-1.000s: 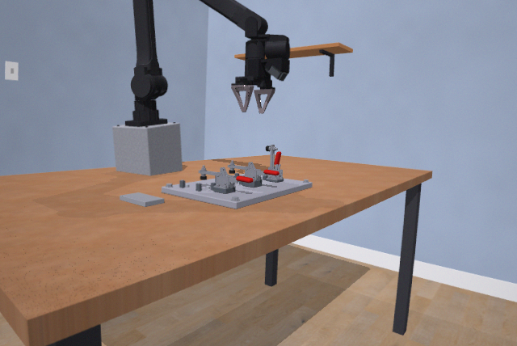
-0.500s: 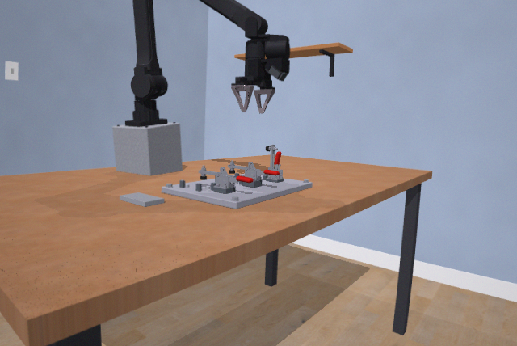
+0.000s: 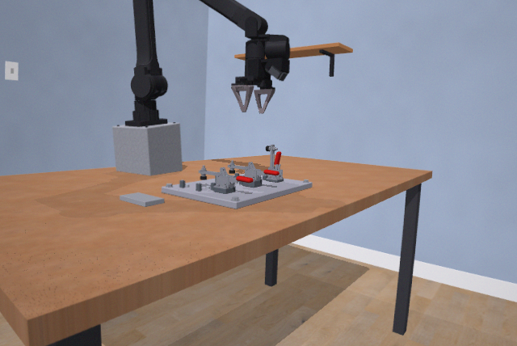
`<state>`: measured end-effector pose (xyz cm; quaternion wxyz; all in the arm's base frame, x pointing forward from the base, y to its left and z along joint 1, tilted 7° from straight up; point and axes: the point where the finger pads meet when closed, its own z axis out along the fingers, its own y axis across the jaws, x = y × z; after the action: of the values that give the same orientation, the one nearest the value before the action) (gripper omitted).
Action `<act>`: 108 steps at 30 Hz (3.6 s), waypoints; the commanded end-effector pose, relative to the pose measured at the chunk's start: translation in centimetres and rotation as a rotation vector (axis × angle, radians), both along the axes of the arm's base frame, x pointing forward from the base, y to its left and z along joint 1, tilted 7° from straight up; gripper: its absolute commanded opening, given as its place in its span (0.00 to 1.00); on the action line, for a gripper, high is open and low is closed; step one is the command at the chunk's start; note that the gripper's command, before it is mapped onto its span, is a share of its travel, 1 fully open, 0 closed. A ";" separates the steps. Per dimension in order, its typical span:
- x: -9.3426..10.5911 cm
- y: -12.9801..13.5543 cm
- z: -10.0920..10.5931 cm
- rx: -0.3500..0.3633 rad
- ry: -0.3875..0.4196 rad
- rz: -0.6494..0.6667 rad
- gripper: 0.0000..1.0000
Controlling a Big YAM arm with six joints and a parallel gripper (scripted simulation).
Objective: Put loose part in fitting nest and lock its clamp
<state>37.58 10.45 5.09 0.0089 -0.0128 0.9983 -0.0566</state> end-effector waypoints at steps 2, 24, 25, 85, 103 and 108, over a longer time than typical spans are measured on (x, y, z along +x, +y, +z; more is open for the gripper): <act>1.3 -0.2 0.8 0.009 -0.023 -0.001 0.92; 0.0 -11.7 2.0 0.003 -0.023 -0.001 0.92; 1.0 -12.7 2.9 0.003 -0.048 -0.001 0.92; 0.1 -37.6 4.7 -0.007 -0.010 0.012 0.92; -0.6 -37.4 3.1 0.001 0.002 0.008 0.92; -0.8 -37.8 1.9 0.002 0.002 0.002 0.92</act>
<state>36.82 -26.99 8.43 0.0121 -0.0126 0.9981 -0.0596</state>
